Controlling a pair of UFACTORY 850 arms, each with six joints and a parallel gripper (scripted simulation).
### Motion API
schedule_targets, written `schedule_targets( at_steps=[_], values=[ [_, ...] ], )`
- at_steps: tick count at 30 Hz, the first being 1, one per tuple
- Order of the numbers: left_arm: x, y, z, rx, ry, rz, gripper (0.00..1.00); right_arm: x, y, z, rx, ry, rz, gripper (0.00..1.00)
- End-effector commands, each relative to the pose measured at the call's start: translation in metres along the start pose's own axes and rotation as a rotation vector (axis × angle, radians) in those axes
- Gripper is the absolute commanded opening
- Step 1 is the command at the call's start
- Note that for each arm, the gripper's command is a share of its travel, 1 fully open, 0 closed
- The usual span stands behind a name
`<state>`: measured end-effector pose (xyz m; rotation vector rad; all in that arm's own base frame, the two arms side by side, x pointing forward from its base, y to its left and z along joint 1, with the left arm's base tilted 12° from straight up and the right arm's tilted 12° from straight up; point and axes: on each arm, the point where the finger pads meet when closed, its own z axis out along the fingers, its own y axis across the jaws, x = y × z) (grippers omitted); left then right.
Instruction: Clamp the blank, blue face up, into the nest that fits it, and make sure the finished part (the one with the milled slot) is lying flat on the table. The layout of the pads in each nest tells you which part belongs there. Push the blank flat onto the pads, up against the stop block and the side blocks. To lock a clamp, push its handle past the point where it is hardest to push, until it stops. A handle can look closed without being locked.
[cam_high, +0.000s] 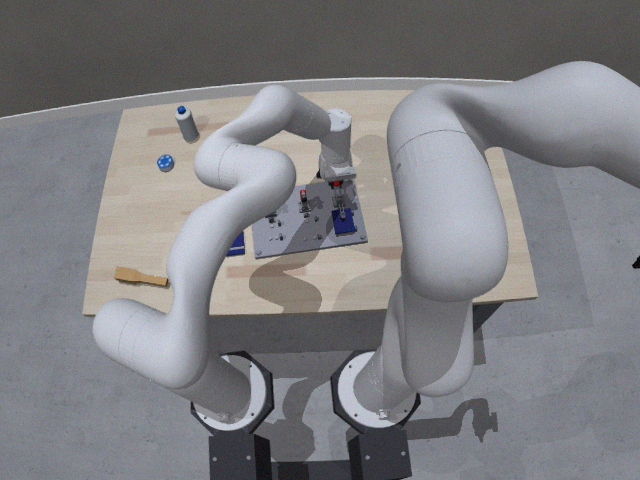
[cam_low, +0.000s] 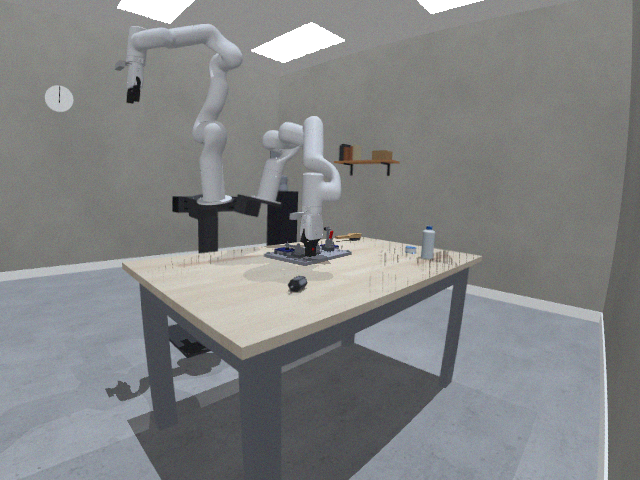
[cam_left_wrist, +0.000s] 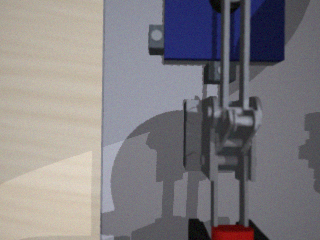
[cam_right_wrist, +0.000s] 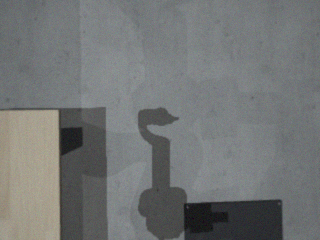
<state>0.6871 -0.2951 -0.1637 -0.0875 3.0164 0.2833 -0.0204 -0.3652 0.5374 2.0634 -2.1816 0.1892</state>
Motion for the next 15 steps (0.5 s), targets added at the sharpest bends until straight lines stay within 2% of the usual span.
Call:
schedule_targets(
  at_steps=[1, 10, 11, 15],
  values=[
    [-0.0013, -0.0006, -0.0012, 0.001, -0.002, 0.0, 0.0, 0.0004, 0.0, -0.0009, 0.0, 0.002, 0.0, 1.0],
    [-0.0011, -0.0006, -0.0011, 0.001, -0.002, 0.0, 0.0, 0.0004, 0.0, -0.0009, 0.0, 0.002, 0.0, 1.0],
    [-0.001, -0.0006, -0.0009, 0.001, -0.002, 0.0, 0.48, 0.0004, 0.0, -0.0009, 0.0, 0.002, 0.0, 1.0],
    [-0.001, -0.0006, -0.0009, 0.001, -0.002, 0.0, 0.48, 0.0004, 0.0, -0.0009, 0.0, 0.002, 0.0, 1.0]
  ],
)
